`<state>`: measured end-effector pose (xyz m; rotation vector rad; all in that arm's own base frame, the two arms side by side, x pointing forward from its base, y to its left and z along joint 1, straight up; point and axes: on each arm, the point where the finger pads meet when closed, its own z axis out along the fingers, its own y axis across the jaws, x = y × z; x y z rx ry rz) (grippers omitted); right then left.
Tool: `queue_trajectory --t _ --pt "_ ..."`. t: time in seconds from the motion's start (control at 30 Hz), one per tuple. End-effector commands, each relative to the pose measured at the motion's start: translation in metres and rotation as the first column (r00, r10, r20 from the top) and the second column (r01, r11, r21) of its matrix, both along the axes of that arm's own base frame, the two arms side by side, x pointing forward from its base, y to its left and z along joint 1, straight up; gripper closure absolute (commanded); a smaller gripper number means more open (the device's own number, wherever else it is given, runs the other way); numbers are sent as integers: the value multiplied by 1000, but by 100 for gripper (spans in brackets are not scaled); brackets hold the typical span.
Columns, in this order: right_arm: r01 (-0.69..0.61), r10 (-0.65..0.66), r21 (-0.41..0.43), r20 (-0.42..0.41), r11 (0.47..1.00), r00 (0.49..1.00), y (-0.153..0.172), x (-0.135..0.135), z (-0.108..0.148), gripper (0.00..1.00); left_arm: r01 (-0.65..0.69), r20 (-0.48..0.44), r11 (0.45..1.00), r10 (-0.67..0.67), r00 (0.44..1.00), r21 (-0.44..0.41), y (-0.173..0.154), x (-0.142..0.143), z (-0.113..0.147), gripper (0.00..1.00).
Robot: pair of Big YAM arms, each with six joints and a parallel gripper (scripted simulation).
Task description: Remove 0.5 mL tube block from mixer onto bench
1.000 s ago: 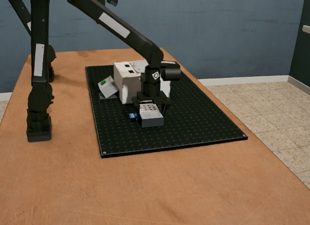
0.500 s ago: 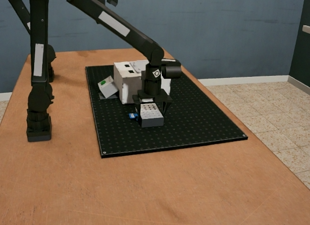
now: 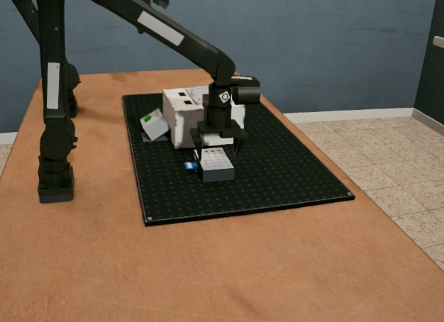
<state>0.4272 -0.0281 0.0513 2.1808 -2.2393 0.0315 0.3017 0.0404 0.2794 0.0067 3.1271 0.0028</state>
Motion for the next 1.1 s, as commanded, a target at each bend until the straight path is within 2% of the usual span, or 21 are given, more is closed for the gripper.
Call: queue_trajectory --t 0.0,0.23,0.4,0.8,1.07 --pt "11 -10 -5 39 1000 999 -2 17 10 0 -1 46 1000 1 999 4 3 11 22 100" --pt "10 -10 -4 10 1000 1000 -2 9 -6 0 -2 23 1000 2 1000 1 2 6 12 100" --pt "9 -9 -4 10 1000 1000 -1 2 -5 0 -2 3 1000 2 1000 -2 2 2 5 100" --pt "8 -8 -6 45 1000 999 -1 13 42 0 -2 -15 1000 2 1000 -4 1 -2 -2 100" --pt "-4 4 -6 38 1000 999 5 17 52 0 -2 6 1000 2 1000 -1 2 2 6 100"
